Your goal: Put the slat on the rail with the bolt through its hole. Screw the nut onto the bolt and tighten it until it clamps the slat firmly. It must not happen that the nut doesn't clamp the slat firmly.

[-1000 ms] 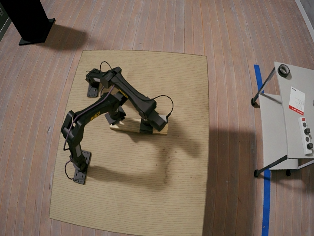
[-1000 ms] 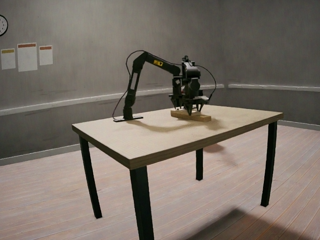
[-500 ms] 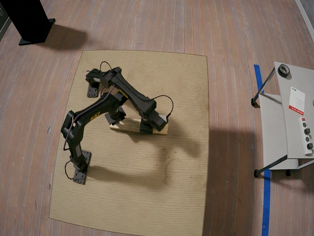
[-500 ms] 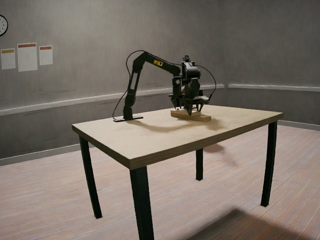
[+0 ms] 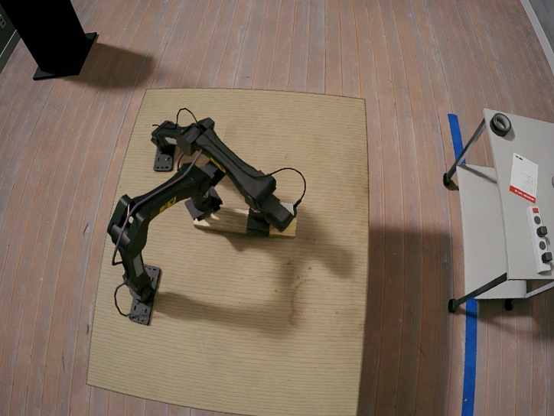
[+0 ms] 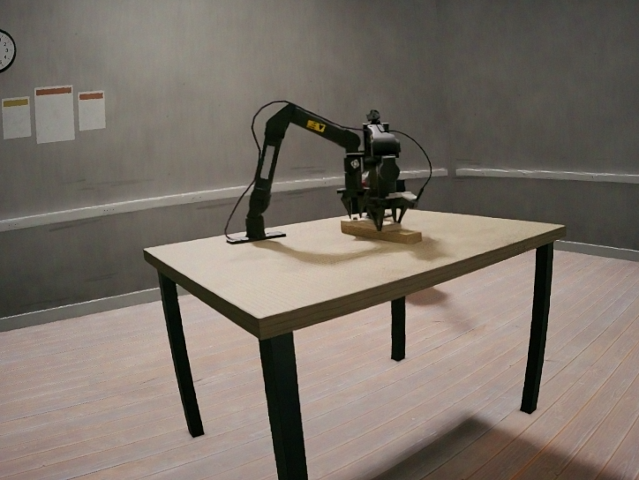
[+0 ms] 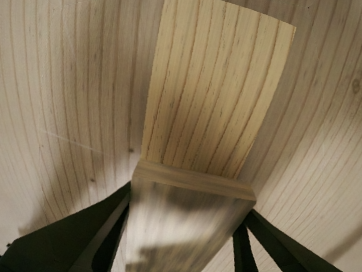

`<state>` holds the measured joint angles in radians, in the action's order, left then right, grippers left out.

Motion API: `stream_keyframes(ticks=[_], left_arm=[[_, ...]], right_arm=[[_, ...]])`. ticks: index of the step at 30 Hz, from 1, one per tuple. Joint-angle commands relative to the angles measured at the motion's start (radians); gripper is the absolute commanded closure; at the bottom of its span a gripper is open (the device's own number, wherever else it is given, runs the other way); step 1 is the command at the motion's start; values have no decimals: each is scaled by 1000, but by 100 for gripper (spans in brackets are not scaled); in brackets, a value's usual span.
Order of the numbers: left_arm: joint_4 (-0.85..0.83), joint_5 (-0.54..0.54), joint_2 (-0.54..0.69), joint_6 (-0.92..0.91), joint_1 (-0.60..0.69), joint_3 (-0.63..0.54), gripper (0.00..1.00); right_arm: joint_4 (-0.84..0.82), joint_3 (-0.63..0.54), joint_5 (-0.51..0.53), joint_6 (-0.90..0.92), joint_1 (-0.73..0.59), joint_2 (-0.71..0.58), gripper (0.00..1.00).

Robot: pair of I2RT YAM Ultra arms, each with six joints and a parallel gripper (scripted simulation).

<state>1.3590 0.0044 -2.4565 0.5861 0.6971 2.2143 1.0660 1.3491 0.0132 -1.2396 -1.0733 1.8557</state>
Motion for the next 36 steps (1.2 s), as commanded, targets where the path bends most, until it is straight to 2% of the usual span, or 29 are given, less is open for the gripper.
stream_keyframes(ticks=[1, 30, 36], left_arm=[[0, 0, 10, 0, 0, 5, 28], [0, 0, 10, 0, 0, 5, 28], [0, 0, 10, 0, 0, 5, 28]], right_arm=[[-10, -3, -13, -8, 0, -6, 66], [-36, -22, -13, -8, 0, 2, 66], [-17, 3, 0, 0, 0, -6, 72]])
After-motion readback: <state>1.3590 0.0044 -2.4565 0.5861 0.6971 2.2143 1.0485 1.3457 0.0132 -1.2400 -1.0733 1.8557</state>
